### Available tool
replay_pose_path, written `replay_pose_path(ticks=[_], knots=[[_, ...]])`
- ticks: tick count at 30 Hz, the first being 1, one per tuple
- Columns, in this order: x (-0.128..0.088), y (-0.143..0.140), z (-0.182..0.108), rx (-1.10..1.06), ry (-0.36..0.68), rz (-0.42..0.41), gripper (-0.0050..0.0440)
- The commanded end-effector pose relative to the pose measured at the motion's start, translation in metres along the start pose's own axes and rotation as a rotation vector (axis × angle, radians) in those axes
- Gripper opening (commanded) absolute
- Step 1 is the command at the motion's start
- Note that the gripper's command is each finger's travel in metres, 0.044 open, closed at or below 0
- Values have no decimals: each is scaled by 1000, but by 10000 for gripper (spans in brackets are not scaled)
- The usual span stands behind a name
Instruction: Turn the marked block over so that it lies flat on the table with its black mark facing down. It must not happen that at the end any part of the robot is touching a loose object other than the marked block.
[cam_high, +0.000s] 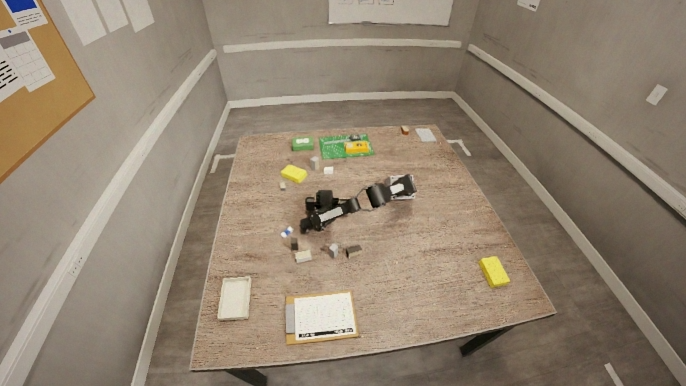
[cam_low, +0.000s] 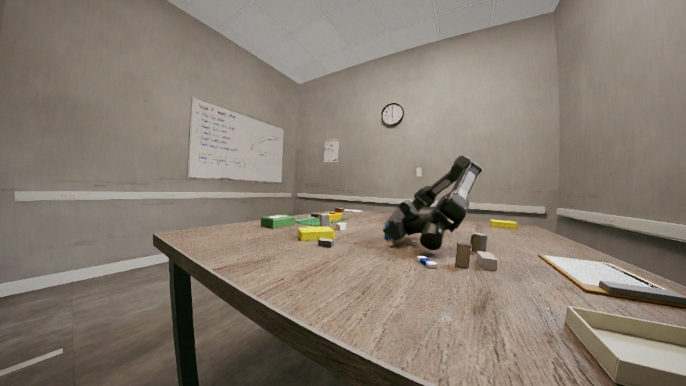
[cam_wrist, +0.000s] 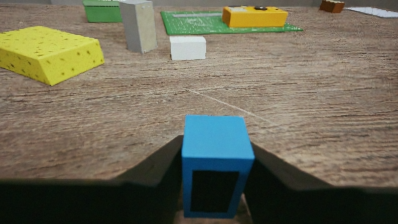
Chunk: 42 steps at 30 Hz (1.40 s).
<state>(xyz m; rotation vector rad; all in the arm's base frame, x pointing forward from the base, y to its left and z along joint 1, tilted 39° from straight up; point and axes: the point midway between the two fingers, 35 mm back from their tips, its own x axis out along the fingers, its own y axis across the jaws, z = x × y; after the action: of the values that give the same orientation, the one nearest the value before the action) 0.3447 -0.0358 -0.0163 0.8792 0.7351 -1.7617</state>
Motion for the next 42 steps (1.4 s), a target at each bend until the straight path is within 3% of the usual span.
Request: replay_pose_path(ticks=[1, 3, 4, 42], knots=[[-4, 4, 0, 10, 10, 13, 144], [-4, 4, 0, 10, 10, 13, 146], [-4, 4, 0, 10, 10, 13, 440], [-5, 3, 2, 11, 11, 16, 440]])
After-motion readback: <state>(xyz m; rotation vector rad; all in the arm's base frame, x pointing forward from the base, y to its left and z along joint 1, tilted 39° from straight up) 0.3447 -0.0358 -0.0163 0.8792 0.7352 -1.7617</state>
